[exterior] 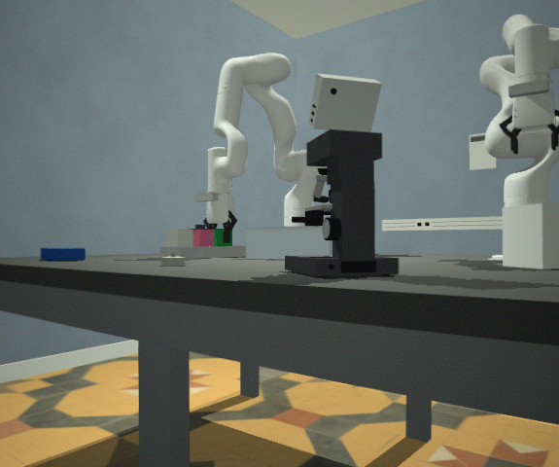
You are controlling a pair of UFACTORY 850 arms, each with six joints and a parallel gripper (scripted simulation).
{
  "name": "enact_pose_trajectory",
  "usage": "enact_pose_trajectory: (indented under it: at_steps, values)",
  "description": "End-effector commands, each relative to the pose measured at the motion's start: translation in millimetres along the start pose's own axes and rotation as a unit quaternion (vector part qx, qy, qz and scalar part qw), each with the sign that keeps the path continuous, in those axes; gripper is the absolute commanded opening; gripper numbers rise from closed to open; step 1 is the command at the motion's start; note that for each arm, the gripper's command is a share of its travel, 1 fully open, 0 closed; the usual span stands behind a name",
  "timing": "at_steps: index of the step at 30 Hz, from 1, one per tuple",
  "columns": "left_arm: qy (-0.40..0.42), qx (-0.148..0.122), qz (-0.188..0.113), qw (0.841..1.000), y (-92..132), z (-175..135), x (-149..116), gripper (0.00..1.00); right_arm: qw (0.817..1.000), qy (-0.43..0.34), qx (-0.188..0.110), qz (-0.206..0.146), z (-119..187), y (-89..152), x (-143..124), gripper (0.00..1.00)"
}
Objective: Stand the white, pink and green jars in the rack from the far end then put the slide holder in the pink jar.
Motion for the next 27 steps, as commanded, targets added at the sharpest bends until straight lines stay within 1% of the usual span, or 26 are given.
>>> enact_pose_trajectory:
  at_steps: [1,21,22,27]
  values:
    - [0.000,0.000,0.001,1.000,0.7,-0.1,0.5,1.00,1.000,0.000,0.000,0.001,0.2,-0.1,0.8,0.00]
    - [0.000,0.000,0.001,1.000,0.7,-0.1,0.5,1.00,1.000,0.000,0.000,0.001,0.2,-3.1,0.8,0.00]
    - [0.000,0.000,0.001,1.000,0.7,-0.1,0.5,1.00,1.000,0.000,0.000,0.001,0.2,-3.1,0.8,1.00]
    - [0.000,0.000,0.001,1.000,0.7,-0.1,0.5,1.00,1.000,0.000,0.000,0.001,0.2,-3.1,0.8,1.00]
Point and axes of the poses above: on each arm, the point where the finger pads meet when closed, its own y axis back along the fingers, its own z axis across the jaws, x = y × z, the point moved 1 cm from there along y, back along the fingers, and after that the axes turned 3 degrees about y, right-handed, at the moved point
